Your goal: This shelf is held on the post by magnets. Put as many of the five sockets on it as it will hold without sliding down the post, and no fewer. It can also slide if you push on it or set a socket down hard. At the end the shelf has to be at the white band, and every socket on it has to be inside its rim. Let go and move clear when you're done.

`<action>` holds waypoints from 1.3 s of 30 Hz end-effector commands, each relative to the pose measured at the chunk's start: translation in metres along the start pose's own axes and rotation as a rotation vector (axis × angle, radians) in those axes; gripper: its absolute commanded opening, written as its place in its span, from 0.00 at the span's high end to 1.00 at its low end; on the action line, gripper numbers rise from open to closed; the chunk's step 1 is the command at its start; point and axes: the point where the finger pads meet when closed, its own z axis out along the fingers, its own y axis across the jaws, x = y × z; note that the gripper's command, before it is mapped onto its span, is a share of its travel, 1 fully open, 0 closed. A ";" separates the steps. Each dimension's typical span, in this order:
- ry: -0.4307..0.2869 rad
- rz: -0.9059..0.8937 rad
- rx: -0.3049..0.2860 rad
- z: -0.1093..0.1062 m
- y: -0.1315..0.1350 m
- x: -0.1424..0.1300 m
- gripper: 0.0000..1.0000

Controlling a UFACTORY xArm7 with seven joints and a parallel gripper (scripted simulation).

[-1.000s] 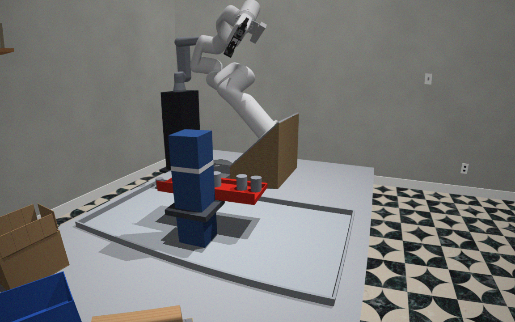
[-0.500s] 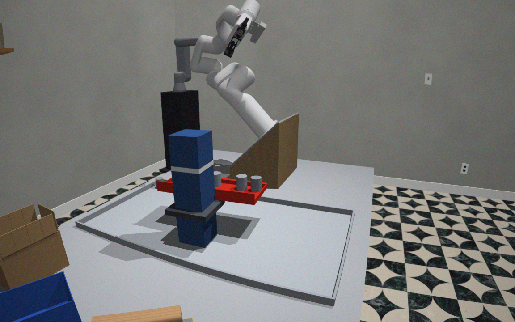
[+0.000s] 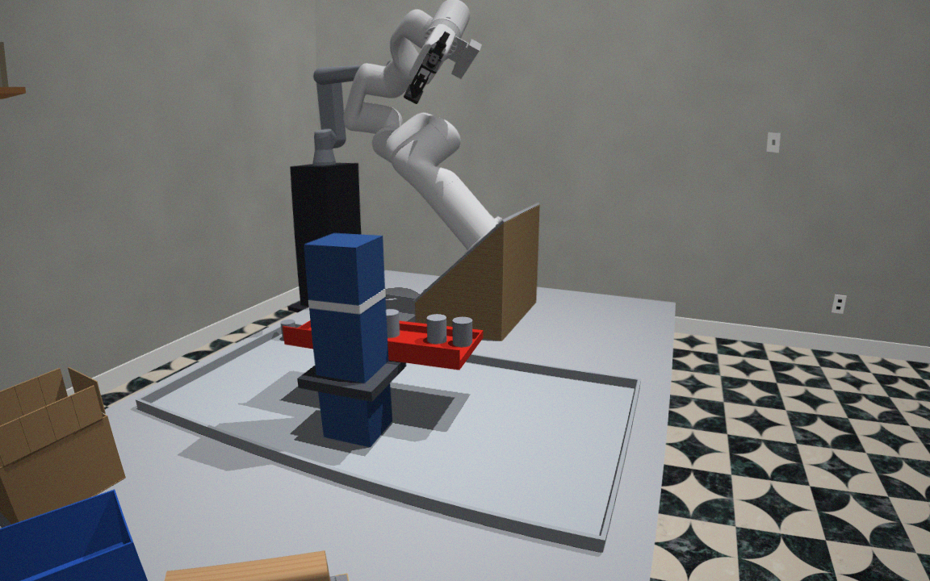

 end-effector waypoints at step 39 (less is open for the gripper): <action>0.293 0.619 0.826 0.226 -0.057 0.088 0.00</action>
